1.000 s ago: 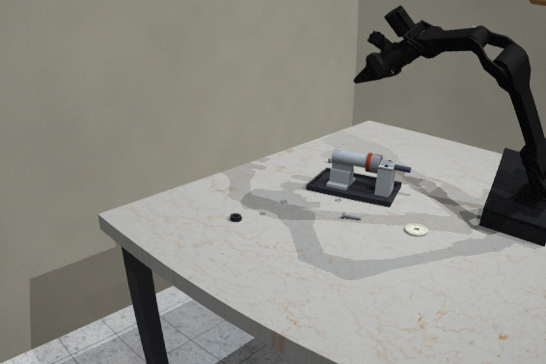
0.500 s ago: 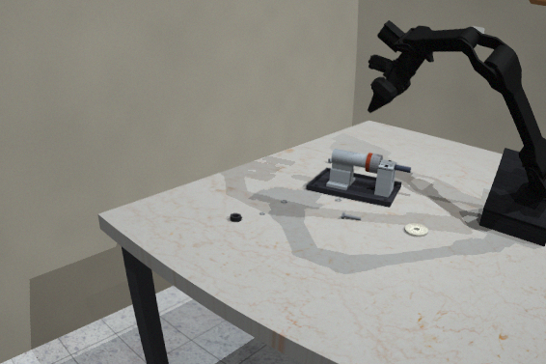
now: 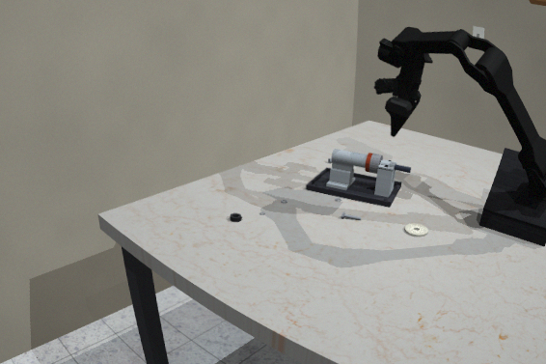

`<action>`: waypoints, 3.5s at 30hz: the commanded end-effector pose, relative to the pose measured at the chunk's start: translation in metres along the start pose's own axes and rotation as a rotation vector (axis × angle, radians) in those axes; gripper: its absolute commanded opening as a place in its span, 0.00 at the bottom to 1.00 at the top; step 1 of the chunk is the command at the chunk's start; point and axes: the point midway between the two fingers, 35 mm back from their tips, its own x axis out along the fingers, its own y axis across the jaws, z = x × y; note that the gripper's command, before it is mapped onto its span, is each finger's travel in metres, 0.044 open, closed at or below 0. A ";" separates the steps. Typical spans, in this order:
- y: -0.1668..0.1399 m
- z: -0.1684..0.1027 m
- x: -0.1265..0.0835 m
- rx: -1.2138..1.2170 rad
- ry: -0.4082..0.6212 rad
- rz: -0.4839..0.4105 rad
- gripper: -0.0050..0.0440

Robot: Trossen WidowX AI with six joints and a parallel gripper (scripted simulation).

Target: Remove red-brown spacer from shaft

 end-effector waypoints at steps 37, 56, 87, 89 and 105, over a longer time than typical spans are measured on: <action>0.017 -0.024 -0.006 -0.027 0.158 0.052 1.00; 0.002 -0.029 0.020 -0.559 0.027 0.028 1.00; -0.007 -0.059 0.065 -2.208 -0.218 -0.448 1.00; -0.006 -0.061 0.066 -2.256 -0.218 -0.471 1.00; 0.020 -0.089 0.062 -2.954 -0.127 -0.920 1.00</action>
